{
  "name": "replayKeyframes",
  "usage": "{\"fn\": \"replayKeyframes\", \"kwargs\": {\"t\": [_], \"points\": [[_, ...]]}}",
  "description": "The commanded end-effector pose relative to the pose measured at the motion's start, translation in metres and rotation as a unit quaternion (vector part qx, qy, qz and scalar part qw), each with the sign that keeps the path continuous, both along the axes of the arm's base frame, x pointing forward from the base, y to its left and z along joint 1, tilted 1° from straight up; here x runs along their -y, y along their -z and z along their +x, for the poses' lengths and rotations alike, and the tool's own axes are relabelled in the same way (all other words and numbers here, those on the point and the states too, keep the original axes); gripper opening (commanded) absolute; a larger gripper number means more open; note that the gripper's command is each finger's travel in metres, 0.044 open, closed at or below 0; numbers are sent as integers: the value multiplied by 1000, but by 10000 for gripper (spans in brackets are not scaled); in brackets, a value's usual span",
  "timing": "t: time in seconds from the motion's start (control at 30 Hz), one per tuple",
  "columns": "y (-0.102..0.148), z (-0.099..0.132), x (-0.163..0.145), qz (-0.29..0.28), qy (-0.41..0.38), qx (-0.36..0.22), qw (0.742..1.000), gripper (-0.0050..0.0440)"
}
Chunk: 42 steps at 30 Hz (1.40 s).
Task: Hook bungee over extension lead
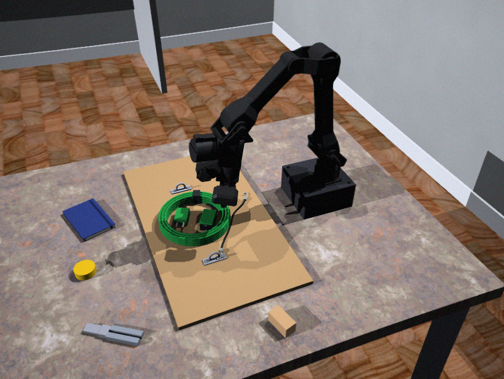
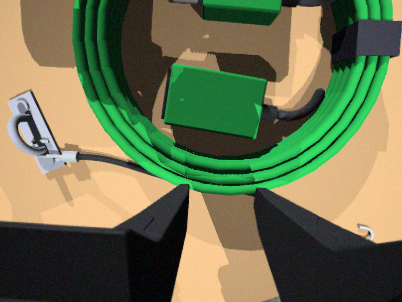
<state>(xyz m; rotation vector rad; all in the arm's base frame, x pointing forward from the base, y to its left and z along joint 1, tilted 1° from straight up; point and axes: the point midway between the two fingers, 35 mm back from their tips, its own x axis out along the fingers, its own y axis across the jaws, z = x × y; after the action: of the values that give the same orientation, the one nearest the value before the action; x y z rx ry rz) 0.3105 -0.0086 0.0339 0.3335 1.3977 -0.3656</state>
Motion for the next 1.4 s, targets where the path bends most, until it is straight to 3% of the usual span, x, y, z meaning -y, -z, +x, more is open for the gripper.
{"fn": "replayKeyframes", "kwargs": {"t": [0.0, 0.77, 1.37], "points": [[-9, -4, 7, -5, -49, 6, 999, 150], [-8, -27, 30, -26, -237, -25, 971, 150], [-7, -48, 47, -34, -389, -46, 919, 150]]}}
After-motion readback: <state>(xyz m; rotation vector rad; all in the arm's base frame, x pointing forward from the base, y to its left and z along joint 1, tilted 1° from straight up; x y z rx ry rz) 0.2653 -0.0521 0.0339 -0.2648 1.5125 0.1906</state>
